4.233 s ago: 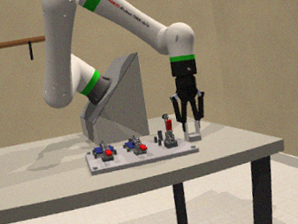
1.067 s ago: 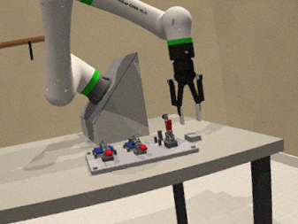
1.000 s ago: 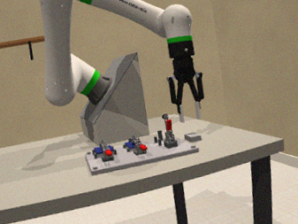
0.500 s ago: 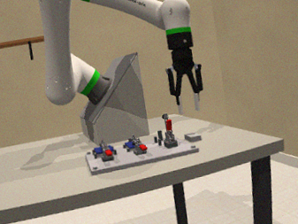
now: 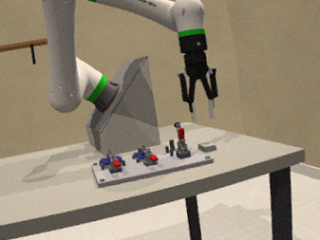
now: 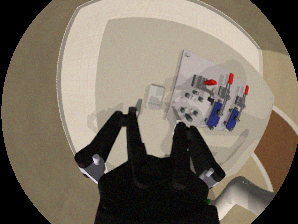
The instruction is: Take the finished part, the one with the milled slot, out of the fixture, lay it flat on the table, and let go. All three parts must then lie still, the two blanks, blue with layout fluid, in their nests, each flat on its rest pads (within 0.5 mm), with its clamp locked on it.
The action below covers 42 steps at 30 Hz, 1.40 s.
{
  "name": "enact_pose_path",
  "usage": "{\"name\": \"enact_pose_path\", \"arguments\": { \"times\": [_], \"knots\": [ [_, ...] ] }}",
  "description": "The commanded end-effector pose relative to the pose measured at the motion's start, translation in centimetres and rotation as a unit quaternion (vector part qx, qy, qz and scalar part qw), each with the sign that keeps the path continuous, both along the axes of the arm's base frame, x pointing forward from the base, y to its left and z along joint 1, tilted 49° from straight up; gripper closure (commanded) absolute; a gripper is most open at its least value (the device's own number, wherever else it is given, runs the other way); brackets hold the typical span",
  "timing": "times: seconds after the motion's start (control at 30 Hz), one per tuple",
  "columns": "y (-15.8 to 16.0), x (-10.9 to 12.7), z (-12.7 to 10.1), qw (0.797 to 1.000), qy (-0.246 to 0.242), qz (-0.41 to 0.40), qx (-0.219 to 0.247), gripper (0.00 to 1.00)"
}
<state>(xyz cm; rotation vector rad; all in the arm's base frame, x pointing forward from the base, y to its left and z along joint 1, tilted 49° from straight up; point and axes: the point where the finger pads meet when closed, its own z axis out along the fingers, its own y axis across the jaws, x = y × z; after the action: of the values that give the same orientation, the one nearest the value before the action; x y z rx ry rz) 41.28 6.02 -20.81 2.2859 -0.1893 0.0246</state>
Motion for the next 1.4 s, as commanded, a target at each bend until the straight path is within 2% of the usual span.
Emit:
{"name": "enact_pose_path", "arguments": {
  "times": [0.0,0.87,1.37],
  "knots": [
    [0.0,0.0,0.0,1.000,0.000,0.000,0.000,0.60],
    [0.1,0.0,0.1,1.000,0.000,0.000,0.000,0.60],
    [1.9,0.1,1.7,1.000,0.000,0.000,0.000,0.60]
  ]
}}
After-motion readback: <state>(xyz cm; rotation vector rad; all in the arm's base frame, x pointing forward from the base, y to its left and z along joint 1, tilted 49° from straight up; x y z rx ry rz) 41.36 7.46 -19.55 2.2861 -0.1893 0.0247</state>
